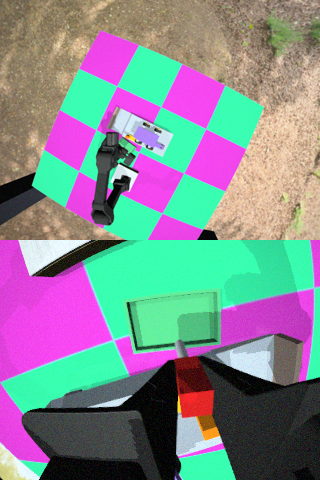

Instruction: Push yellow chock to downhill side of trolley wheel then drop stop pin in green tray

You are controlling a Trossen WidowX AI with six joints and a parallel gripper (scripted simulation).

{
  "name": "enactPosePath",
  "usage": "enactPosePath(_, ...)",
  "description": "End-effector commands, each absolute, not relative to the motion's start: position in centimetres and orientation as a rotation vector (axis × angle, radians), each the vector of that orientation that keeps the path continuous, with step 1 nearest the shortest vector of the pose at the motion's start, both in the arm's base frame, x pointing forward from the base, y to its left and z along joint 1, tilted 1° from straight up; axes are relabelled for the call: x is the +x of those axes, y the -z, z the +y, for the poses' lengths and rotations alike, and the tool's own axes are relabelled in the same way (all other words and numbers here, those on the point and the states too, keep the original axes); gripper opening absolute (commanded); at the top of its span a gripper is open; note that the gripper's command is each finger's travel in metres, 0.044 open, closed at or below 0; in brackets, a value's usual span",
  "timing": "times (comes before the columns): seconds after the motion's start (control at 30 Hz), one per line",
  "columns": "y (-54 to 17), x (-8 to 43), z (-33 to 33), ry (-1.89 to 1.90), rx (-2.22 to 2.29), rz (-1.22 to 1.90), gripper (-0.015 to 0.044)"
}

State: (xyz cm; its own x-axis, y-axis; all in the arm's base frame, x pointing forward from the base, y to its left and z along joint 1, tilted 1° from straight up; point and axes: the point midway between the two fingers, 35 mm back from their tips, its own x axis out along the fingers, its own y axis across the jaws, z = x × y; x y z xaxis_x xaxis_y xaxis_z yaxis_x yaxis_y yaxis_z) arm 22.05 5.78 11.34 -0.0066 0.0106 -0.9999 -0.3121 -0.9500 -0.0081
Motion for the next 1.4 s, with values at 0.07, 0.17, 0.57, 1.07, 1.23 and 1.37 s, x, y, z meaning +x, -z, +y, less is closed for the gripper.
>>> enactPosePath(0.07, -10.9, 21.2, 6.0, -2.042, -2.037, 0.313, 0.0000)
enactPosePath(0.17, -10.8, 21.2, 6.0, -2.036, -2.032, 0.300, 0.0000)
enactPosePath(0.57, -7.5, 21.7, 7.1, -1.943, -1.987, 0.132, 0.0000)
enactPosePath(1.07, -4.6, 22.1, 8.8, -1.941, -1.985, 0.128, 0.0053)
enactPosePath(1.23, -4.6, 22.0, 8.5, -1.941, -1.985, 0.128, 0.0184)
enactPosePath(1.37, -4.5, 21.9, 8.1, -1.941, -1.985, 0.128, 0.0190)
